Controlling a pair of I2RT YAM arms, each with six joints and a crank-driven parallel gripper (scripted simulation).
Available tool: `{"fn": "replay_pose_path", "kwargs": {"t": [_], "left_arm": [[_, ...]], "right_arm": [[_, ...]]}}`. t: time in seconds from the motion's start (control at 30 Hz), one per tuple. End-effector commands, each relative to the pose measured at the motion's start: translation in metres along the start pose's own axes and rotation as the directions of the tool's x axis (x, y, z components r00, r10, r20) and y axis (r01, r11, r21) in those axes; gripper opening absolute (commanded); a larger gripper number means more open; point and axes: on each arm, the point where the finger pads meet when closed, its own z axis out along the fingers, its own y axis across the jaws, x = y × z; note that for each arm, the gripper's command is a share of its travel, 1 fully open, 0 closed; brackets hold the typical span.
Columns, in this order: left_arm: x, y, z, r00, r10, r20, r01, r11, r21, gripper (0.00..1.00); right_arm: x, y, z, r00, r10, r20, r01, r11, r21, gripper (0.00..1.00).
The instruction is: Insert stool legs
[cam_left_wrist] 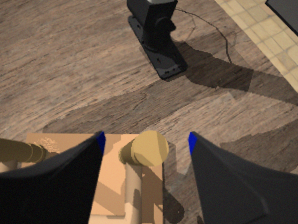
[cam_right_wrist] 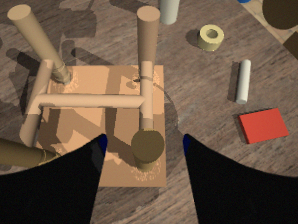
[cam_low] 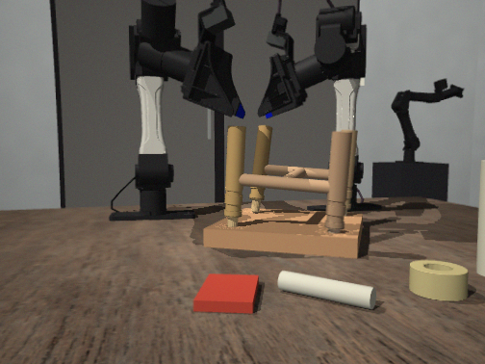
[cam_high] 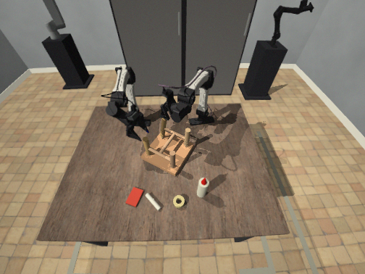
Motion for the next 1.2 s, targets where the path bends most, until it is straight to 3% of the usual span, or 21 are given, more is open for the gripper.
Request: {"fn": "replay_pose_path", "kwargs": {"t": [0.0,0.4,0.93,0.97,1.17], "left_arm": [[-0.005,-0.002,0.000,1.000,0.006,0.005,-0.006,1.000,-0.001,0.74],[-0.005,-0.002,0.000,1.000,0.006,0.005,-0.006,1.000,-0.001,0.74],[-0.005,-0.002,0.000,1.000,0.006,0.005,-0.006,1.000,-0.001,0.74],[-0.004,-0.002,0.000,1.000,0.005,0.005,-0.005,1.000,-0.002,0.74],[-0.001,0.001,-0.003,1.000,-0.004,0.003,0.004,1.000,-0.011,0.74]], "right_arm": [[0.009,0.000,0.003,1.000,0.013,-0.008,-0.013,1.000,0.008,0.74],[0.018,0.005,0.007,1.000,-0.008,0.010,0.008,1.000,0.002,0.74],[0.051,0.000,0.023,0.999,0.029,-0.013,-0.029,1.000,-0.007,0.74],[0.051,0.001,0.023,1.000,0.028,-0.009,-0.028,1.000,-0.013,0.30],[0.049,0.002,0.022,1.000,0.011,-0.004,-0.011,1.000,-0.010,0.30]]}}
